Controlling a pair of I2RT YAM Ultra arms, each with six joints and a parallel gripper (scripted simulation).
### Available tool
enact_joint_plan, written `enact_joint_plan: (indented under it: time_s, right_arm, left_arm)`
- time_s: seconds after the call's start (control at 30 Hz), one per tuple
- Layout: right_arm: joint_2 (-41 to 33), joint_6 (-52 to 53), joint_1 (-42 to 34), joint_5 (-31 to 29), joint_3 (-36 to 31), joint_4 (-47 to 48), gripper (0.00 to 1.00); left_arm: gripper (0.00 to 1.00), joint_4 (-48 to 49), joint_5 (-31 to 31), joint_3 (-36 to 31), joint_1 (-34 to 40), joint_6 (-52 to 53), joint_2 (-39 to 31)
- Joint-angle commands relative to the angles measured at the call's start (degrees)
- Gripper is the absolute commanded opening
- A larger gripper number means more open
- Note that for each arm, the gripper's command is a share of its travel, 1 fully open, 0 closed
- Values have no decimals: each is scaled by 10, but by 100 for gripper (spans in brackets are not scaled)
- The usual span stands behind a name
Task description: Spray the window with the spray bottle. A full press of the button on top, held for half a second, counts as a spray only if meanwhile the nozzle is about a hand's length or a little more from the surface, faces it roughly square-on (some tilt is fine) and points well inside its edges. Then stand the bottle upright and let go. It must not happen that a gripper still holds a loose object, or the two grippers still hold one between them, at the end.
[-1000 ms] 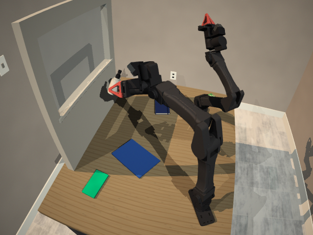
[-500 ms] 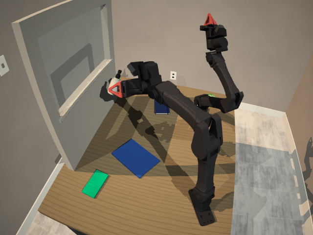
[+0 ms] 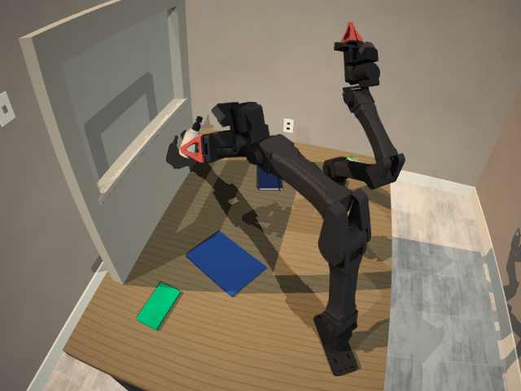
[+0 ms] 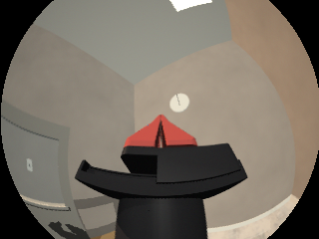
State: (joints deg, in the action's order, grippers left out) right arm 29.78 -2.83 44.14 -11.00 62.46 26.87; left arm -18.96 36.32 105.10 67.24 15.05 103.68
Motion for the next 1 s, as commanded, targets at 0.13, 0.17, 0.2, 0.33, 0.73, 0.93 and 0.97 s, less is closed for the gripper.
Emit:
enact_joint_plan:
  time_s: [0.13, 0.17, 0.2, 0.33, 0.73, 0.93, 0.97]
  right_arm:
    - [-9, -5, -1, 0, 2, 3, 0]
    - [-17, -8, -2, 3, 10, 12, 0]
    - [8, -2, 3, -3, 5, -5, 0]
    - [-13, -7, -1, 2, 8, 4, 0]
    - [-16, -12, -6, 0, 10, 13, 0]
    - [-4, -10, -2, 5, 13, -1, 0]
    - [-24, -15, 5, 10, 22, 22, 0]
  left_arm:
    - [0, 16, 0, 21, 4, 1, -17]
    - [0, 16, 0, 21, 4, 1, -17]
    - [0, 16, 0, 21, 4, 1, -17]
    - [0, 16, 0, 21, 4, 1, -17]
    - [0, 16, 0, 21, 4, 1, -17]
    - [0, 16, 0, 21, 4, 1, -17]
    - [0, 16, 0, 21, 4, 1, -17]
